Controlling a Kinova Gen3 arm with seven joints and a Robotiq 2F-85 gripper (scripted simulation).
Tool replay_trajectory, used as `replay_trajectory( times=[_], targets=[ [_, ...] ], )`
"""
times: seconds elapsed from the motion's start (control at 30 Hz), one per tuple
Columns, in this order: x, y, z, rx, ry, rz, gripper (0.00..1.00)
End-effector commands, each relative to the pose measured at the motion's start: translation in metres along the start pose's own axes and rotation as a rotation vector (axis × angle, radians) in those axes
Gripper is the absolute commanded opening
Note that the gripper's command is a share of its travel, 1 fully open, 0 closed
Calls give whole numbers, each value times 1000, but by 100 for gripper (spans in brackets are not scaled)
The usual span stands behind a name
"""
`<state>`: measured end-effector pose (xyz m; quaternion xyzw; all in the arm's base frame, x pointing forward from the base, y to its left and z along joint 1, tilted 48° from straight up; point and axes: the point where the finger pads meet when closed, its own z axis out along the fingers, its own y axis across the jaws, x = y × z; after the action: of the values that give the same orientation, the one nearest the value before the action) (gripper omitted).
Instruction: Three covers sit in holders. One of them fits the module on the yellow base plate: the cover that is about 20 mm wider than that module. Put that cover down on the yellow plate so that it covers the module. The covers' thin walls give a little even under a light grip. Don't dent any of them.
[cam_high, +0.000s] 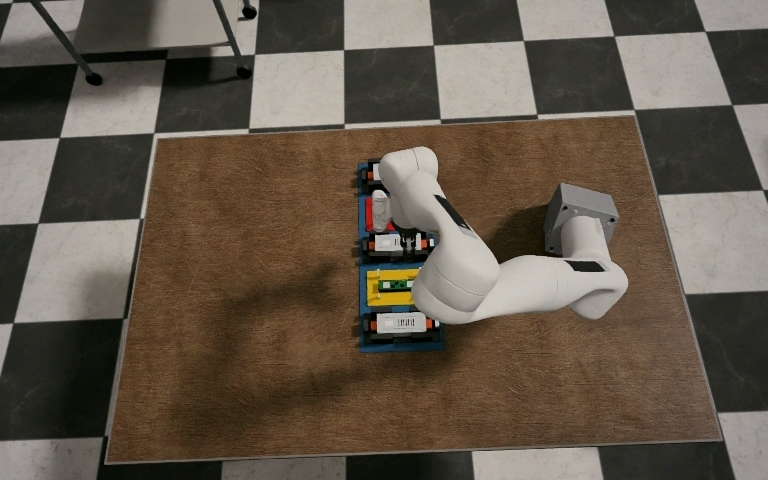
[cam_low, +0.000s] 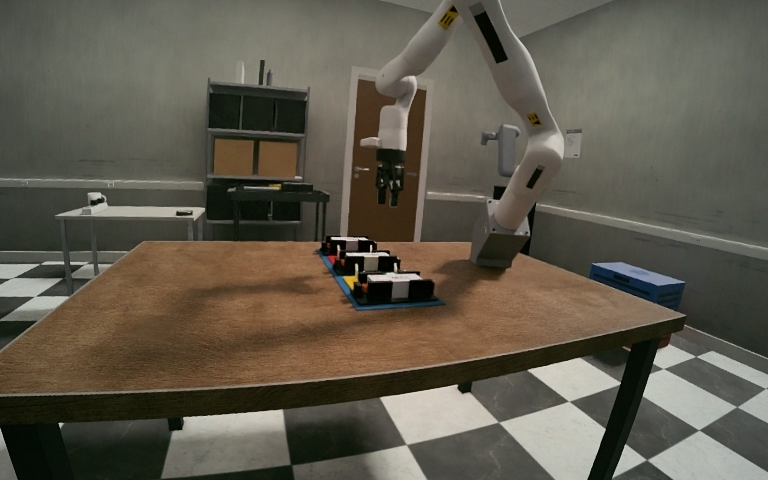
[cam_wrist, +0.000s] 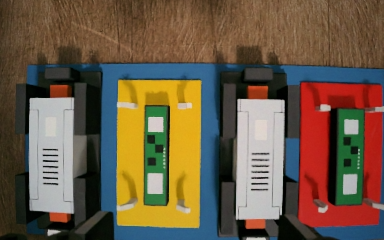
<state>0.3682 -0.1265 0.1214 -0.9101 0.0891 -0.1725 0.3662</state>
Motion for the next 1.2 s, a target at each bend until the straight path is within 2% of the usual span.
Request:
replay_trajectory(
  times=[0.0, 0.3, 0.53, 0.87, 1.17],
  targets=[
    [2, -3, 4, -1, 1, 0, 100],
    [15, -30, 49, -1, 2, 0, 100],
    [15, -30, 49, -1, 2, 0, 100],
    [25, -53, 85, -1, 2, 0, 100],
    [25, -52, 83, -1, 2, 0, 100]
  ],
)
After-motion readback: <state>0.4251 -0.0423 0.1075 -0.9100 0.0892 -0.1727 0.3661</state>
